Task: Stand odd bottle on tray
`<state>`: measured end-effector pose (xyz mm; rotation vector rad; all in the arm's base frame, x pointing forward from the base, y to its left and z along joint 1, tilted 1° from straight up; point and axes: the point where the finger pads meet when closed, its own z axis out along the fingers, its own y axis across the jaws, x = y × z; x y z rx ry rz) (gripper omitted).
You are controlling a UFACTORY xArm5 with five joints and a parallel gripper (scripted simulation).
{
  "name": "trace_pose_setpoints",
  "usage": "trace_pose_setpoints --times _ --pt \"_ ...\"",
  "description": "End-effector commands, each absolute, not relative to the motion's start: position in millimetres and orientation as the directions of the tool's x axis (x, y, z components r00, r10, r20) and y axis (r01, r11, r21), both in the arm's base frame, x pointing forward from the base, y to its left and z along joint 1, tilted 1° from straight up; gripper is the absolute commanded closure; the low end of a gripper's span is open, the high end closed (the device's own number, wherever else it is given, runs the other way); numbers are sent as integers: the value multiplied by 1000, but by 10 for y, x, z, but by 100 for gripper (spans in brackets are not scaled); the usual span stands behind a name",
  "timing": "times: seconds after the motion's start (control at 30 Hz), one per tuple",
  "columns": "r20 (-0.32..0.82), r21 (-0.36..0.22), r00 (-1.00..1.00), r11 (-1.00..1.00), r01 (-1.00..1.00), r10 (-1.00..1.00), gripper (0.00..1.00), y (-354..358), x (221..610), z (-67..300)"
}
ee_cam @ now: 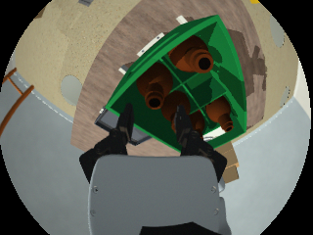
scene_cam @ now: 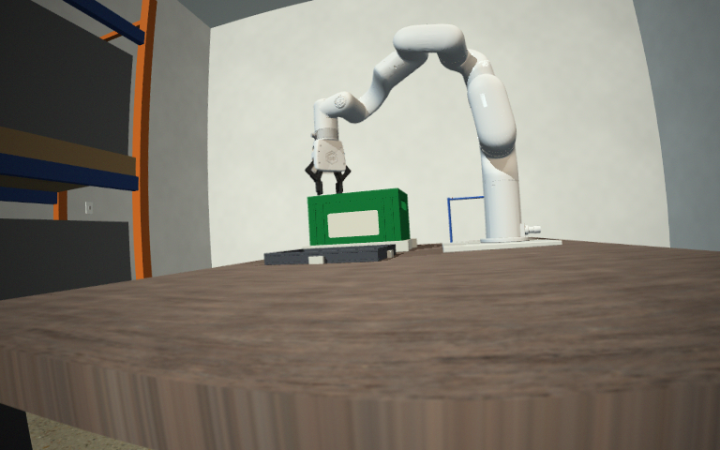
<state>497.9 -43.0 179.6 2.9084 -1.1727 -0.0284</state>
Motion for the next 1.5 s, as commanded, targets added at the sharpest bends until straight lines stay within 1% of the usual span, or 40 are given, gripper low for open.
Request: trace_pose_setpoints --times 0.0,0.5,1.47 --pt "-11 9 720 -720 -694 -694 35 -431 4990 1809" --pt "-11 9 720 -720 -694 -694 35 -429 4989 1722" --pt "-11 9 720 -720 -694 -694 35 -432 4984 1437"
